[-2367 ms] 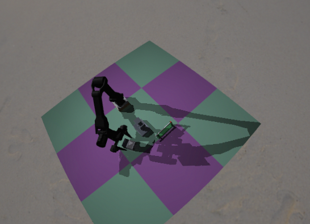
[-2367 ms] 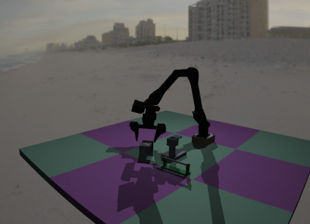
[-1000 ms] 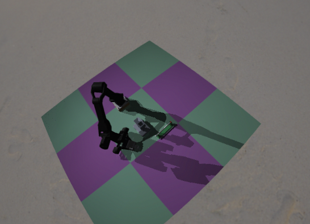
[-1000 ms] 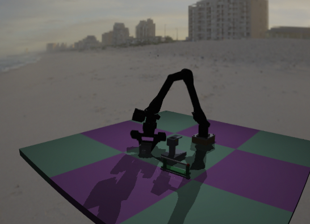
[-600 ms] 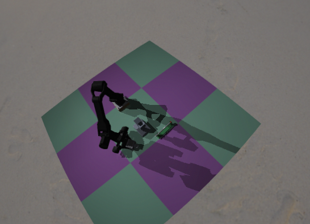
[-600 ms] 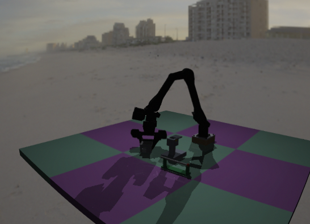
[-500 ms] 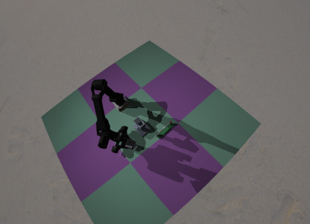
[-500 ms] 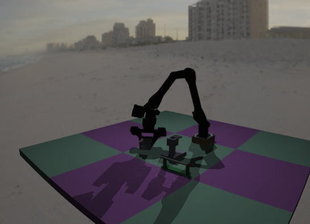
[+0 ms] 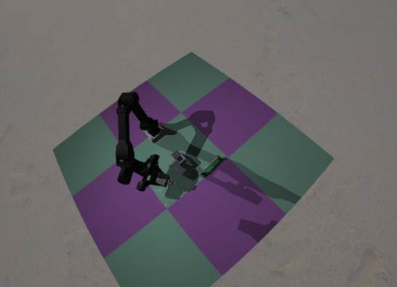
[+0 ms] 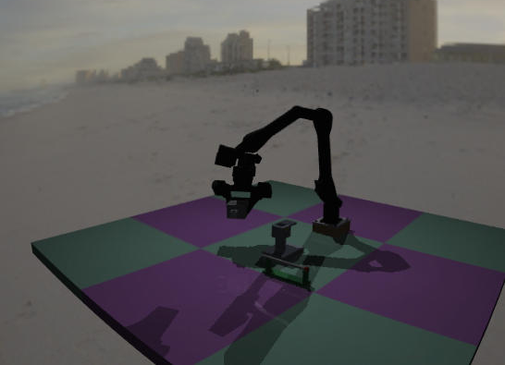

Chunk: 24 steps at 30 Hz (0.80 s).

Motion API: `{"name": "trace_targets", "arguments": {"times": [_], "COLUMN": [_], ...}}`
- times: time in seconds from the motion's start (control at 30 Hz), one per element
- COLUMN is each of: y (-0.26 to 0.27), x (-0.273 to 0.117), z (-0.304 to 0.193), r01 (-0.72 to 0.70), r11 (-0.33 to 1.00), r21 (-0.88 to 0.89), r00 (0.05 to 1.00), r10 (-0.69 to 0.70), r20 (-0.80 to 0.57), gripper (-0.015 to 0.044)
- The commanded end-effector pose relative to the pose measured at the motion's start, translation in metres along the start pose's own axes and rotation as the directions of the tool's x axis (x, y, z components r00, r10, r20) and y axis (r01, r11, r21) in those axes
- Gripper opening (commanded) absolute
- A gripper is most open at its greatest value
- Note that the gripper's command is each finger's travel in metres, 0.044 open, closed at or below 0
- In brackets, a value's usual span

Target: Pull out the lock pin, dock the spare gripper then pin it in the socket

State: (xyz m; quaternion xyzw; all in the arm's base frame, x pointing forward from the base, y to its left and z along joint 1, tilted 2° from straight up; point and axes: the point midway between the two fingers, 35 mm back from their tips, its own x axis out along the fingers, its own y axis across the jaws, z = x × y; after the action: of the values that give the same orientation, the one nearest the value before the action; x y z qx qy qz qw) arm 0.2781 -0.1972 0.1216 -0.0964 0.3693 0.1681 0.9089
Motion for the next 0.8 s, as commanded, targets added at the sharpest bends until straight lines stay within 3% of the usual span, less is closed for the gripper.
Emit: {"name": "trace_targets", "arguments": {"times": [0.0,0.33,0.77], "y": [0.000,0.001,0.017], "x": [-0.008,-0.002,0.001], "z": [0.009,0.003,0.018], "r01": [0.004,-0.001,-0.073], "r11": [1.000,1.000,0.940], "r21": [-0.007,0.014,0.334], "r00": [1.000,1.000,0.996], "r10": [-0.004,0.001,0.086], "r20": [0.011,0.000,-0.025], "gripper": [0.0000,0.0000,0.0000]}}
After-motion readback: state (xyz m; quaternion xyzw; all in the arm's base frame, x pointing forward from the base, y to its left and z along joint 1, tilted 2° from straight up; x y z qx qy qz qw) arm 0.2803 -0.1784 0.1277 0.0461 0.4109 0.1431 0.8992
